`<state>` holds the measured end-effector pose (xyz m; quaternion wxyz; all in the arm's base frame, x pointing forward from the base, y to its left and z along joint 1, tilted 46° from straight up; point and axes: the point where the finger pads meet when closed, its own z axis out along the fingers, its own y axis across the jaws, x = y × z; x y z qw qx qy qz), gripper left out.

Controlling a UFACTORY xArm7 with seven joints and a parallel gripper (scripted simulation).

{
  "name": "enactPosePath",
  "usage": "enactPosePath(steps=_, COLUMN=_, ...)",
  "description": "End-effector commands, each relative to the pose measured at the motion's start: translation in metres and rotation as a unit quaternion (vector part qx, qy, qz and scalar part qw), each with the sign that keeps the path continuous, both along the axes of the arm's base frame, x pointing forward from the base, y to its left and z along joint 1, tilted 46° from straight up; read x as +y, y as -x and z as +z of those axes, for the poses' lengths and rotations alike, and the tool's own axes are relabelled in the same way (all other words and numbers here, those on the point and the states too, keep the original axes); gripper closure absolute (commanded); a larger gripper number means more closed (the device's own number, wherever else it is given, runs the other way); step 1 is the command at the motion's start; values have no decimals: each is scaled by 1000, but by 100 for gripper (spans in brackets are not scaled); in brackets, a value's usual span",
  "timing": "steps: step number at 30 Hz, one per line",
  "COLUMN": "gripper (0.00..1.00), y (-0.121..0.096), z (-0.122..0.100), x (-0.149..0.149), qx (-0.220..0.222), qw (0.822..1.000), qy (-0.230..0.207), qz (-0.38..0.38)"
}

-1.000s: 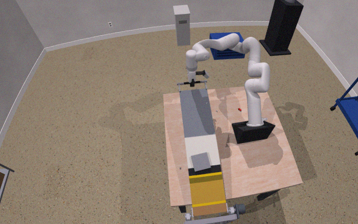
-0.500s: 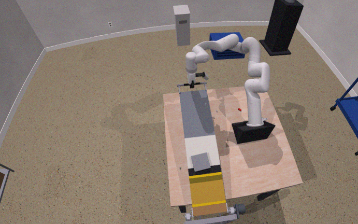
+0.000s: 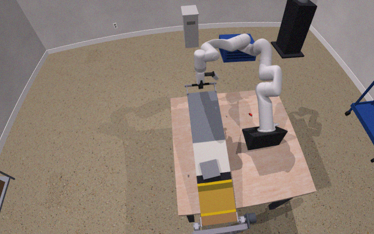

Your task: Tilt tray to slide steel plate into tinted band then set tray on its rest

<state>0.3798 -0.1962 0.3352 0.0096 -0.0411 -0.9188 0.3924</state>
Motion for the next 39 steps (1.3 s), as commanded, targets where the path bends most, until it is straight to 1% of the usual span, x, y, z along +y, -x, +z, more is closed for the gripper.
enactPosePath(steps=1, gripper=100, y=1, z=-19, x=-29, qx=-1, qw=1000, qy=0, qz=1)
enactPosePath(steps=4, gripper=100, y=1, z=-19, x=-29, qx=-1, qw=1000, qy=0, qz=1)
enactPosePath(steps=5, gripper=100, y=1, z=-23, x=-35, qx=-1, qw=1000, qy=0, qz=1)
enactPosePath(steps=21, gripper=100, y=1, z=-24, x=-37, qx=-1, qw=1000, qy=0, qz=1)
enactPosePath(steps=23, gripper=100, y=0, z=-10, x=-16, qx=-1, qw=1000, qy=0, qz=1)
enactPosePath(steps=25, gripper=100, y=-3, z=10, x=17, qx=-1, qw=1000, qy=0, qz=1)
enactPosePath(steps=26, gripper=100, y=-3, z=17, x=28, qx=-1, qw=1000, qy=0, qz=1)
enactPosePath(steps=27, gripper=100, y=-4, z=20, x=33, qx=-1, qw=1000, qy=0, qz=1)
enactPosePath(steps=28, gripper=100, y=-4, z=17, x=29, qx=-1, qw=1000, qy=0, qz=1)
enactPosePath(steps=29, gripper=100, y=-3, z=10, x=17, qx=-1, qw=1000, qy=0, qz=1)
enactPosePath(steps=31, gripper=100, y=0, z=-10, x=-16, qx=-1, qw=1000, qy=0, qz=1)
enactPosePath(steps=32, gripper=100, y=0, z=-18, x=-27, qx=-1, qw=1000, qy=0, qz=1)
enactPosePath(steps=33, gripper=100, y=1, z=-21, x=-31, qx=-1, qw=1000, qy=0, qz=1)
enactPosePath(steps=38, gripper=100, y=1, z=-21, x=-31, qx=-1, qw=1000, qy=0, qz=1)
enactPosePath(steps=39, gripper=100, y=1, z=-24, x=-37, qx=-1, qw=1000, qy=0, qz=1)
